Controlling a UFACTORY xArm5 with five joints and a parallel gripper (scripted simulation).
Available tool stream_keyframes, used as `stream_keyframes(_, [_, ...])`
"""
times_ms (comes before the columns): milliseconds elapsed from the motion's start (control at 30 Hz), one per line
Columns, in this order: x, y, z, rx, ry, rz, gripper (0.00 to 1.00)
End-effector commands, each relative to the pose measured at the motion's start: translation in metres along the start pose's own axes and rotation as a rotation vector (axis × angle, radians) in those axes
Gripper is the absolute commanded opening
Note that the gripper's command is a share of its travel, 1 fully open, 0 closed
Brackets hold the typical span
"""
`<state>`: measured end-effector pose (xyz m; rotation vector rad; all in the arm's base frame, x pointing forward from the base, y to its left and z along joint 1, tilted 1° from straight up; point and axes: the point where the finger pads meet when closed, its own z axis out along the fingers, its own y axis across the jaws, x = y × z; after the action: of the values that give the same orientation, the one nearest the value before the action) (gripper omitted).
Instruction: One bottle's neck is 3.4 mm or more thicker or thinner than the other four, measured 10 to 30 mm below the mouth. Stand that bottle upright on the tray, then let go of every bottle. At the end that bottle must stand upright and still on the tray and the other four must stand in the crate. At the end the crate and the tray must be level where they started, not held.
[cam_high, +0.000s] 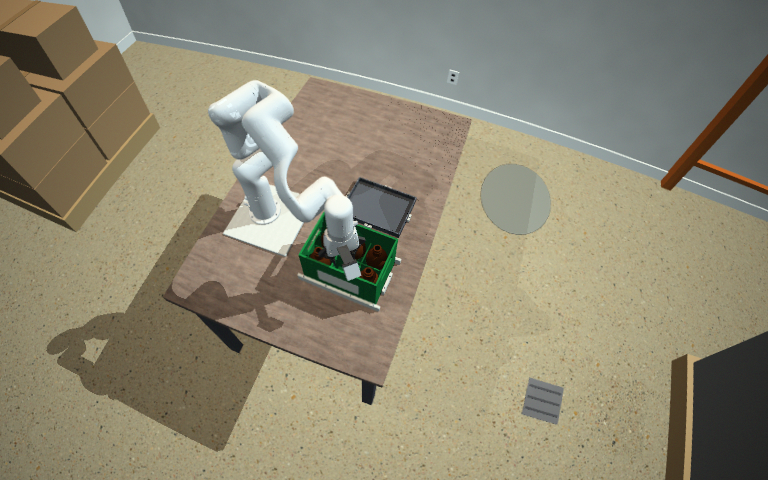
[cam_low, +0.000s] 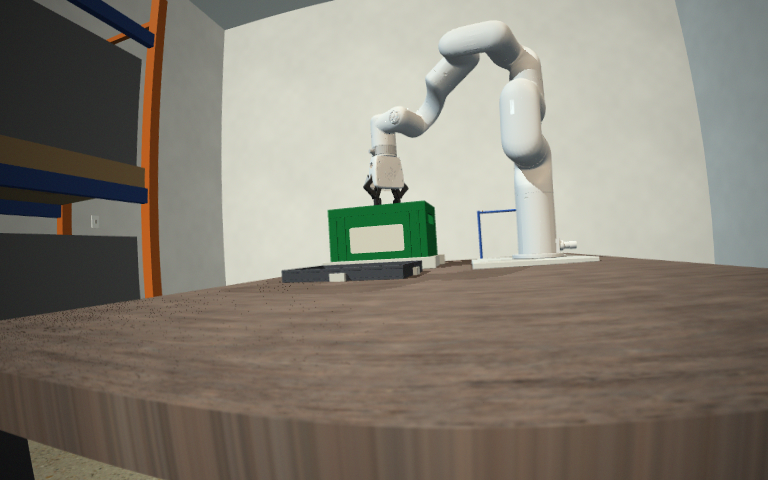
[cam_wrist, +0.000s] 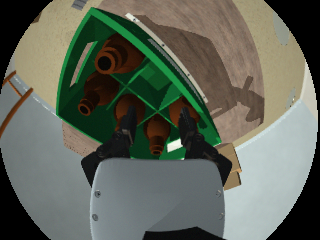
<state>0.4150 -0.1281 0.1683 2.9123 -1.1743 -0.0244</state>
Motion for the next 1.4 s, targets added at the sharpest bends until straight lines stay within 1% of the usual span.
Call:
stream_keyframes(0, [0.001, -0.001, -0.015, 0.002, 0.003, 0.0, 0.65])
stream_keyframes(100, [0.001, -0.001, -0.025, 0.002, 0.003, 0.0, 0.65])
stream_keyframes(167, [0.001, -0.001, -0.025, 0.002, 0.003, 0.0, 0.65])
stream_keyframes(333, [0.001, -0.001, -0.041, 0.002, 0.003, 0.0, 0.65])
stream_keyframes(500, [0.0, -0.001, -0.052, 0.002, 0.003, 0.0, 0.65])
stream_keyframes(667, [0.0, -0.001, -0.058, 0.002, 0.003, 0.0, 0.65])
stream_keyframes(900, [0.0, -0.001, -0.059, 0.002, 0.003, 0.0, 0.65])
stream_keyframes(933, [0.0, -0.001, -0.059, 0.002, 0.003, 0.0, 0.0])
stream_keyframes(1367, [0.0, -0.001, -0.059, 0.002, 0.003, 0.0, 0.0])
